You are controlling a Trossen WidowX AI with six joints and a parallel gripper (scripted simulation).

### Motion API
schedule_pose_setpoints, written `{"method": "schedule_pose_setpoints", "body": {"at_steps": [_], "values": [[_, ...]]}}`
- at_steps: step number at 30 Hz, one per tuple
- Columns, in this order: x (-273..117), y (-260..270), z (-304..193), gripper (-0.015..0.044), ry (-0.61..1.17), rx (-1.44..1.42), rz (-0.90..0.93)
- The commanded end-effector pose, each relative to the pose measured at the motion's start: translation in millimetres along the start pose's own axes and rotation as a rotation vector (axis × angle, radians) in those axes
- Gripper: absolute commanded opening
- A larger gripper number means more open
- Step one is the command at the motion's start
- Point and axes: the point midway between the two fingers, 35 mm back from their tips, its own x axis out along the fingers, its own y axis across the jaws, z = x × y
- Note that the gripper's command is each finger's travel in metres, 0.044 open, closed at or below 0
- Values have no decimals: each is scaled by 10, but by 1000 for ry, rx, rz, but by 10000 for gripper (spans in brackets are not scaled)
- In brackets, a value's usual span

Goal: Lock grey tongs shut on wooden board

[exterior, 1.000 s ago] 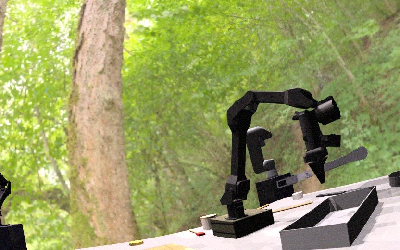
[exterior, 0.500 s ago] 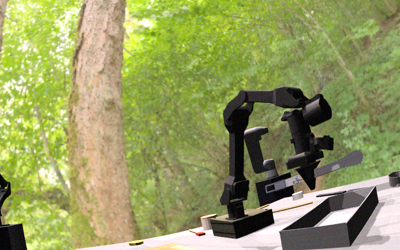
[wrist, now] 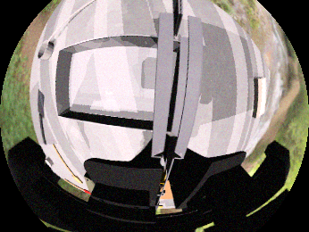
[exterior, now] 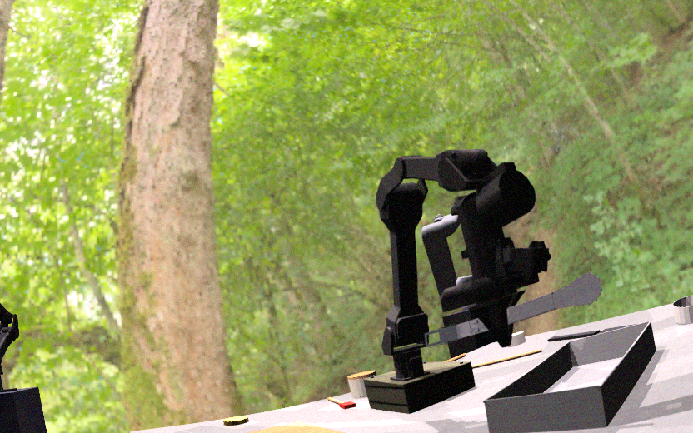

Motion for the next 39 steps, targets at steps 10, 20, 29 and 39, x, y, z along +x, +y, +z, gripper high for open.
{"method": "schedule_pose_setpoints", "body": {"at_steps": [10, 20, 29, 39], "values": [[-18, -730, -375, -150, -1, 155, -2], [-25, -1218, -775, -150, 4, 269, 0], [-34, -1498, -1080, -150, 5, 343, 3], [-42, -1719, -1380, -150, 11, 409, -6]]}}
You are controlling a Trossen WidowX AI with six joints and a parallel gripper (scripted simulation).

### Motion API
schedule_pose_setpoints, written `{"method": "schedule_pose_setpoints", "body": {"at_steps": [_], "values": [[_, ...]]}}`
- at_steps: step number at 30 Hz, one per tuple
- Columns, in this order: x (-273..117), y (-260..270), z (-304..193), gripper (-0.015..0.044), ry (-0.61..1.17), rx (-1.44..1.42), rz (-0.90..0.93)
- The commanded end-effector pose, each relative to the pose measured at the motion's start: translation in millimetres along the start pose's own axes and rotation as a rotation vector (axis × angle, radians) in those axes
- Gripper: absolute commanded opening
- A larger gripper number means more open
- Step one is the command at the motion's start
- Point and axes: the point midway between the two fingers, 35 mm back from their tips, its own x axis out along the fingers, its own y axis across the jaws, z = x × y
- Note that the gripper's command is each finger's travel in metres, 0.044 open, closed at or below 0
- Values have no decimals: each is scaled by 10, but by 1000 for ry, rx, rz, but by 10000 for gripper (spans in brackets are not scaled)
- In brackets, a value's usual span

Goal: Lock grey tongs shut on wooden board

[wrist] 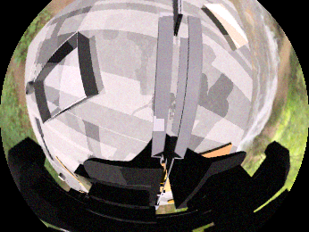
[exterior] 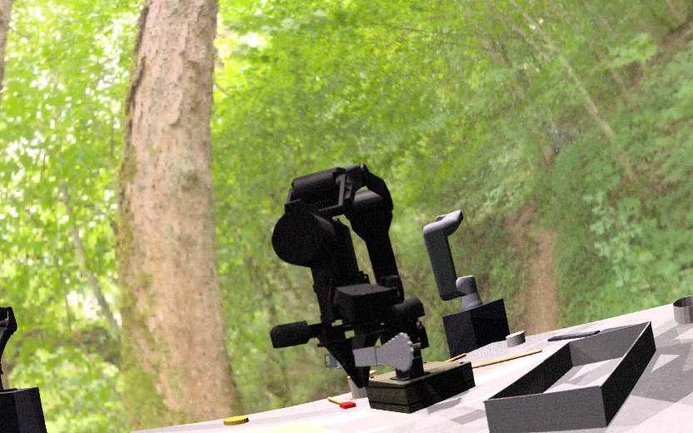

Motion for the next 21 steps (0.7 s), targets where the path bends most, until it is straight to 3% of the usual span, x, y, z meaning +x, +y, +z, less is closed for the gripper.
{"method": "schedule_pose_setpoints", "body": {"at_steps": [1, 21], "values": [[-14, -224, -143, -150, 0, 47, -6], [-17, -1130, -1081, -150, 13, 290, -23]]}}
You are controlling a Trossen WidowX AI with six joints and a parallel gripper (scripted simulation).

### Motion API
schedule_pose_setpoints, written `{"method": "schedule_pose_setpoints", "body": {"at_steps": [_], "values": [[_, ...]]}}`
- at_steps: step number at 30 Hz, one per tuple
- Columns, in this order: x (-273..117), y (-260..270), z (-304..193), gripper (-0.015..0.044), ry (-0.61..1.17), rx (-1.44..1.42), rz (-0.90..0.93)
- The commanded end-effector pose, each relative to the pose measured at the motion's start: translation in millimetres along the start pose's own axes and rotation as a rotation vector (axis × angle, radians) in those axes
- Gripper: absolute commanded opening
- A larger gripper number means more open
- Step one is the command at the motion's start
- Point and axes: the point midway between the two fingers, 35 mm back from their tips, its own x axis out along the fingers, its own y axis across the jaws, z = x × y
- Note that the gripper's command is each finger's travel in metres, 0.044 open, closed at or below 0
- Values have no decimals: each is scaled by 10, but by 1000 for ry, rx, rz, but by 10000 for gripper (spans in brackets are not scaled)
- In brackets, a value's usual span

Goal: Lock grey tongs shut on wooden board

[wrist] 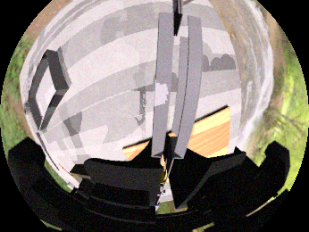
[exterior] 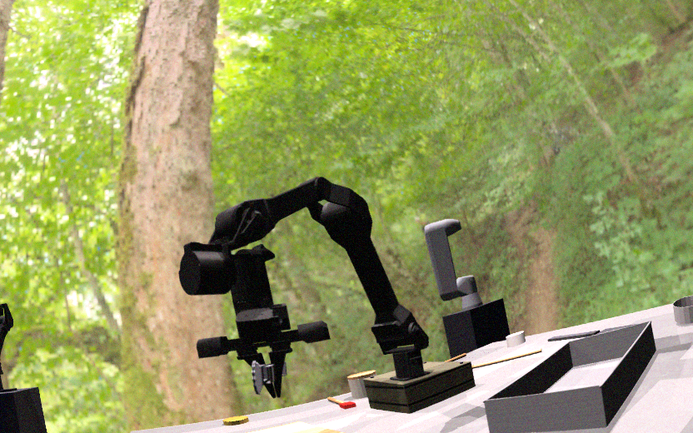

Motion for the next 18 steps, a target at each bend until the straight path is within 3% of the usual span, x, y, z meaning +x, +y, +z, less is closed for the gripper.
{"method": "schedule_pose_setpoints", "body": {"at_steps": [1, 18], "values": [[-16, -237, -181, -150, 1, 50, -8], [-16, -960, -1057, -150, 8, 259, -10]]}}
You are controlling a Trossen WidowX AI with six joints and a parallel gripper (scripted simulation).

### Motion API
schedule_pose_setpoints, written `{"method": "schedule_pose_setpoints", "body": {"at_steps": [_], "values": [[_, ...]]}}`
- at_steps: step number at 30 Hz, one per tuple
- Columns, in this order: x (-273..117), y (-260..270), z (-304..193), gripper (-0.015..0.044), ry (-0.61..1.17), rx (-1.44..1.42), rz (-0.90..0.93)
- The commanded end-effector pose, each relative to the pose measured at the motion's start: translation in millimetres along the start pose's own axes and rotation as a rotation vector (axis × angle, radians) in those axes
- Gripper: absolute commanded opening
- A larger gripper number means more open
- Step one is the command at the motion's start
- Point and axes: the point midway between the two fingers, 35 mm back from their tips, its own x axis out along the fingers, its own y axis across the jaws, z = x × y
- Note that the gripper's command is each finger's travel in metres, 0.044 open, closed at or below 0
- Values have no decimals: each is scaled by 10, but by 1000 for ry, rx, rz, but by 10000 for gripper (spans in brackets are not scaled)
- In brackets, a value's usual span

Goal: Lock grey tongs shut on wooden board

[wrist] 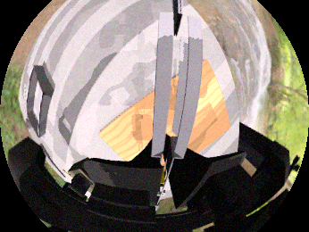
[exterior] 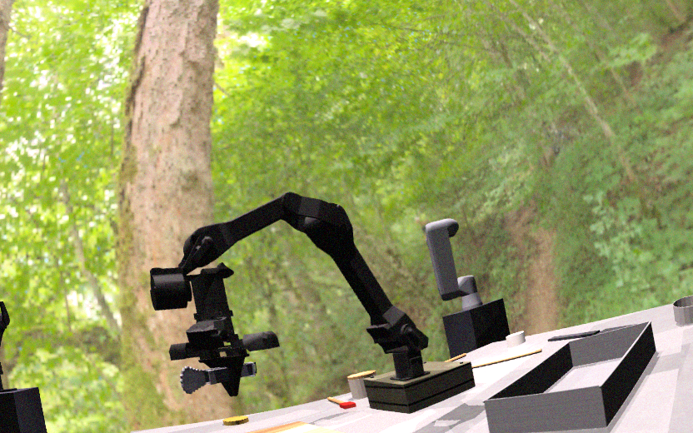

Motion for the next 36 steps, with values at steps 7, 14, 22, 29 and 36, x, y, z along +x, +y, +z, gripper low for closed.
{"method": "schedule_pose_setpoints", "body": {"at_steps": [7, 14, 22, 29, 36], "values": [[-13, -485, -519, -150, 2, 123, -6], [-13, -544, -599, -150, 3, 141, -6], [33, -568, -607, -150, -106, 162, 7], [72, -602, -627, -150, -282, 186, 16], [70, -622, -662, -150, -456, 194, 12]]}}
